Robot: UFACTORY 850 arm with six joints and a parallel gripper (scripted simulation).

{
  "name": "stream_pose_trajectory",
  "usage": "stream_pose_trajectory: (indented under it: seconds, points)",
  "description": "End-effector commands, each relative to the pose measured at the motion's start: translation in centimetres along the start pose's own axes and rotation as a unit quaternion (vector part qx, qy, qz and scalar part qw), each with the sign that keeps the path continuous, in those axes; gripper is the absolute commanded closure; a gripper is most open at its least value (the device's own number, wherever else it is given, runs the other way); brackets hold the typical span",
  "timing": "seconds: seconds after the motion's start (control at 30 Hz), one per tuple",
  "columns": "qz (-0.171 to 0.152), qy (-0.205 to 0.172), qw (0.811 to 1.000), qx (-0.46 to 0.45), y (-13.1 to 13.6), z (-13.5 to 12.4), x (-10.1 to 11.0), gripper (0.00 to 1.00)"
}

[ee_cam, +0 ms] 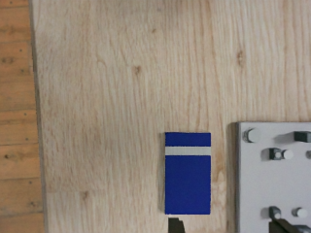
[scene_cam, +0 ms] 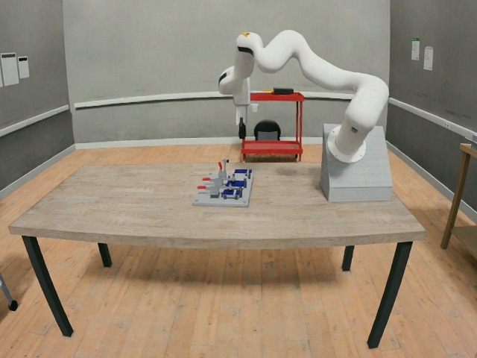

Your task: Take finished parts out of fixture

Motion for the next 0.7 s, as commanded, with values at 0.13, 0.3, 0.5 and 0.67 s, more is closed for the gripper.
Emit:
stream_pose_trajectory:
  seconds: [0.13,0.3,0.5,0.67]
  points:
    - [0.001,-0.001,1.000,0.000,0.7,-0.2,0.4,0.52]
    - [0.001,-0.001,1.000,0.000,4.6,-0.9,0.4,0.52]
    - [0.001,-0.001,1.000,0.000,10.9,-2.0,0.4,0.52]
    - [0.001,-0.001,1.000,0.000,16.9,-3.0,0.3,0.52]
Point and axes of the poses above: the point where the finger pads meet when closed, its own x axis back along the fingers, its own y axis across the jaws, z = x × y, the point moved 7 cm from there along x, back along the fingers, and after that the axes turned 10 degrees about x, right-handed, at the moved point
